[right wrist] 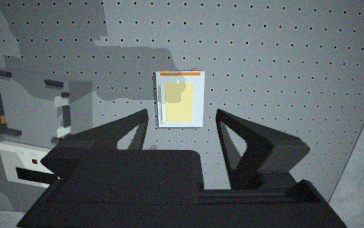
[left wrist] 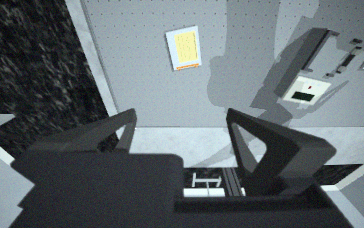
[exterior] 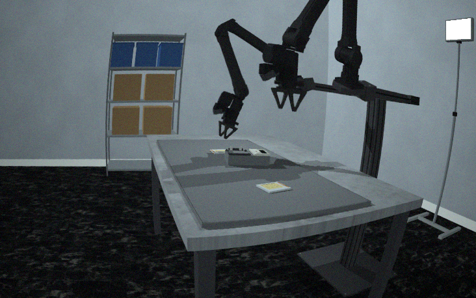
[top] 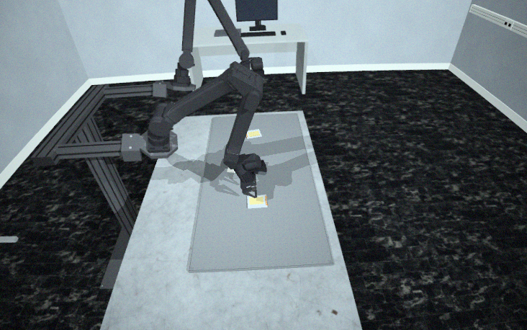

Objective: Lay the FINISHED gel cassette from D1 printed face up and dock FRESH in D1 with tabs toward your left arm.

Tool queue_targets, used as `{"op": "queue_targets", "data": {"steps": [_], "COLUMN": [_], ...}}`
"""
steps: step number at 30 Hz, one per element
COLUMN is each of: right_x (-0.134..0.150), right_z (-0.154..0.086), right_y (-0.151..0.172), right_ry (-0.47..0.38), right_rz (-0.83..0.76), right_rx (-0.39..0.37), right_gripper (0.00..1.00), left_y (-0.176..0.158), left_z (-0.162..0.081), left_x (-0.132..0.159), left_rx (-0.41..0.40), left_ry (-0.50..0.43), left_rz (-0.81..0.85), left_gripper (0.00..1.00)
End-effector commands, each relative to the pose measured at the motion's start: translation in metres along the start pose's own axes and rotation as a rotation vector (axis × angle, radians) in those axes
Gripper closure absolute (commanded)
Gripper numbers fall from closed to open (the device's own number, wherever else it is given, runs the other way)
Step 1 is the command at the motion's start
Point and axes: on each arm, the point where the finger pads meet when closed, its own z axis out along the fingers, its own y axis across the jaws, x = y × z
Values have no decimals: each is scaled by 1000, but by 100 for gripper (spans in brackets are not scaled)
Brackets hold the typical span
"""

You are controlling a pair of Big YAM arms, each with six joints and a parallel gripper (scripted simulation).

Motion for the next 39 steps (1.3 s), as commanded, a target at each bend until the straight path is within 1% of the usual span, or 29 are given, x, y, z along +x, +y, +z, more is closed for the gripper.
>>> {"op": "queue_targets", "data": {"steps": [1,7,23,24,29,39], "right_x": [6,1,1,2,4,4], "right_z": [-1,-1,-1,0,6,6], "right_y": [0,0,0,0,1,1], "right_ry": [12,12,12,27,27,27], "right_rz": [-3,-3,-3,-9,-9,-9], "right_rx": [-1,-1,-1,-3,-3,-3], "right_gripper": [2,2,2,2,2,2], "left_y": [-3,-3,-3,-3,-3,-3], "left_z": [-8,-8,-8,-8,-8,-8], "left_x": [-2,-2,-2,-2,-2,-2], "left_rx": [-2,-2,-2,-2,-2,-2], "left_ry": [-11,-11,-11,-11,-11,-11], "left_rz": [3,3,3,3,3,3], "left_gripper": [0,0,0,0,0,0]}}
